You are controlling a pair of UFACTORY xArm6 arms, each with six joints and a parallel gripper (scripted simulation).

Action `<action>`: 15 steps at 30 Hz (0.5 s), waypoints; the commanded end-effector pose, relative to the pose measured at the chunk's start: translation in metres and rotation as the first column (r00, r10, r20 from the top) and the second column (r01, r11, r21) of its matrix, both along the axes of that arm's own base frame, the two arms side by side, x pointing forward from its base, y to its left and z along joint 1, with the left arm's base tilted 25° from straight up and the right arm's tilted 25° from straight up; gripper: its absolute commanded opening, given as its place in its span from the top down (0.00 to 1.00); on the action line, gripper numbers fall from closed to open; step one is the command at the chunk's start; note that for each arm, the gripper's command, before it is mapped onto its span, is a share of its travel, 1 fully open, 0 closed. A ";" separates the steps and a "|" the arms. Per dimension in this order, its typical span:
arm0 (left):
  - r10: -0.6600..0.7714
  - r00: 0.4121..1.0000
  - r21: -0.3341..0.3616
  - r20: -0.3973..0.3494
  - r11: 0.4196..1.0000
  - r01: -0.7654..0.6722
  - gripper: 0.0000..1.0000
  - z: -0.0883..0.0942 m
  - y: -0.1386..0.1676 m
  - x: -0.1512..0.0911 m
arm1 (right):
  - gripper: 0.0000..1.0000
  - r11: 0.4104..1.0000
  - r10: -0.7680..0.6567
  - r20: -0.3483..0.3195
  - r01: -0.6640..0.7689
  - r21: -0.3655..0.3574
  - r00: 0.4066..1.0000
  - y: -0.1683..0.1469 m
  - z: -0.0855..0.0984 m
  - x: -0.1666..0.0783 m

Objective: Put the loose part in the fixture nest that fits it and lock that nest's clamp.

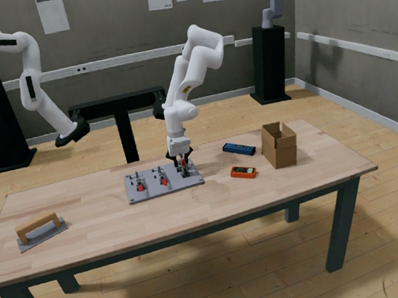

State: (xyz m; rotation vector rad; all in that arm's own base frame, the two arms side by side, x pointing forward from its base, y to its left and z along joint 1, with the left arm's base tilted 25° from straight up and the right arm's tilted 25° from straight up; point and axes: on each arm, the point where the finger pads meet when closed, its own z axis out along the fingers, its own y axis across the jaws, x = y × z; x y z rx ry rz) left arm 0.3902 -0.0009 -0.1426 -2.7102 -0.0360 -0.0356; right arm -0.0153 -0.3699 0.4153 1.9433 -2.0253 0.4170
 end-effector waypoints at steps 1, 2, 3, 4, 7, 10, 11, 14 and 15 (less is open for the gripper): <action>-0.001 1.000 -0.002 0.004 1.000 0.001 1.00 0.000 -0.001 0.002 | 0.00 1.000 0.000 0.000 0.000 -0.007 1.000 0.000 0.003 0.000; -0.001 1.000 -0.002 0.004 1.000 0.001 1.00 -0.001 -0.001 0.002 | 0.00 1.000 0.000 0.000 0.000 -0.007 1.000 0.000 0.003 0.000; -0.001 1.000 -0.002 0.004 1.000 0.001 1.00 -0.001 -0.001 0.002 | 0.00 1.000 0.000 0.000 0.000 -0.007 1.000 0.000 0.003 0.000; -0.001 1.000 -0.002 0.004 1.000 0.001 1.00 -0.002 -0.001 0.002 | 0.00 1.000 0.000 0.000 0.000 -0.007 1.000 0.000 0.003 0.000; -0.001 1.000 -0.002 0.004 1.000 0.001 1.00 -0.002 -0.001 0.002 | 0.00 1.000 0.000 0.000 0.000 -0.007 1.000 0.000 0.003 0.000; -0.001 1.000 -0.002 0.004 1.000 0.001 1.00 -0.003 0.000 0.002 | 0.00 1.000 0.000 0.000 0.000 -0.007 1.000 0.000 0.003 0.000; -0.001 1.000 -0.002 0.004 1.000 0.001 1.00 -0.003 0.000 0.002 | 0.00 1.000 0.000 0.000 0.000 -0.007 1.000 0.000 0.003 0.000; -0.001 1.000 -0.002 0.004 1.000 0.001 1.00 -0.003 0.000 0.002 | 0.00 1.000 0.000 0.000 0.000 -0.007 1.000 0.000 0.003 0.000; -0.001 1.000 -0.002 0.004 1.000 0.001 1.00 -0.003 0.000 0.002 | 0.00 1.000 0.000 0.000 0.000 -0.007 1.000 0.000 0.003 0.000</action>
